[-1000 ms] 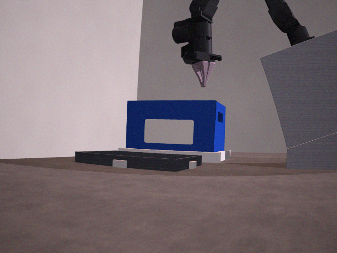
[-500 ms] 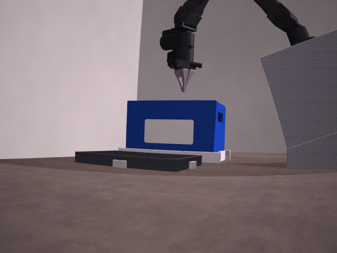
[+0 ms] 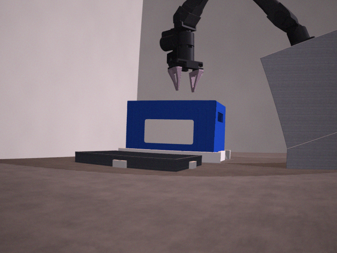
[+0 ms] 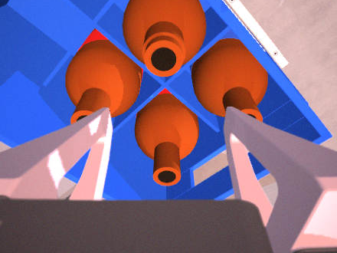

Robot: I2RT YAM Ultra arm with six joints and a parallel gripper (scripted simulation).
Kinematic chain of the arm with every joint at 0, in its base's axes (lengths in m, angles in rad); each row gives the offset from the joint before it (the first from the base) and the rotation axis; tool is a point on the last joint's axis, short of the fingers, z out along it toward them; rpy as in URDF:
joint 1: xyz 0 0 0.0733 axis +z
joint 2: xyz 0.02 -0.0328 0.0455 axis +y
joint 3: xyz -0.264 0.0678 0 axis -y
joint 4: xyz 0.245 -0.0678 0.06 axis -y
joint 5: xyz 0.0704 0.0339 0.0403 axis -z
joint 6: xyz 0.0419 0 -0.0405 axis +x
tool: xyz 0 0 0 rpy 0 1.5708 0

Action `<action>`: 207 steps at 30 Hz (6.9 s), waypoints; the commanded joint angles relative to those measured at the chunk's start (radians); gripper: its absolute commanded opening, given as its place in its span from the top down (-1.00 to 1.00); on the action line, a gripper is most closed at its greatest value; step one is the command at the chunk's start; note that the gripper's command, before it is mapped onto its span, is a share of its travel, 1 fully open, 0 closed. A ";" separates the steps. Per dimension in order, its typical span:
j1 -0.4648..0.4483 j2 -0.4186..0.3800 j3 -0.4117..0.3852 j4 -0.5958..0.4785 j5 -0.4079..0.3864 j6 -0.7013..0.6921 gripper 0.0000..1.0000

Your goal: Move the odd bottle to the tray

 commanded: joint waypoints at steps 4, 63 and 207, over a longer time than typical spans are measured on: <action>-0.004 -0.032 0.032 -0.012 -0.002 -0.004 -0.21; 0.008 0.079 -0.006 0.099 0.002 0.007 -0.21; 0.017 0.091 0.027 0.116 0.005 0.010 -0.21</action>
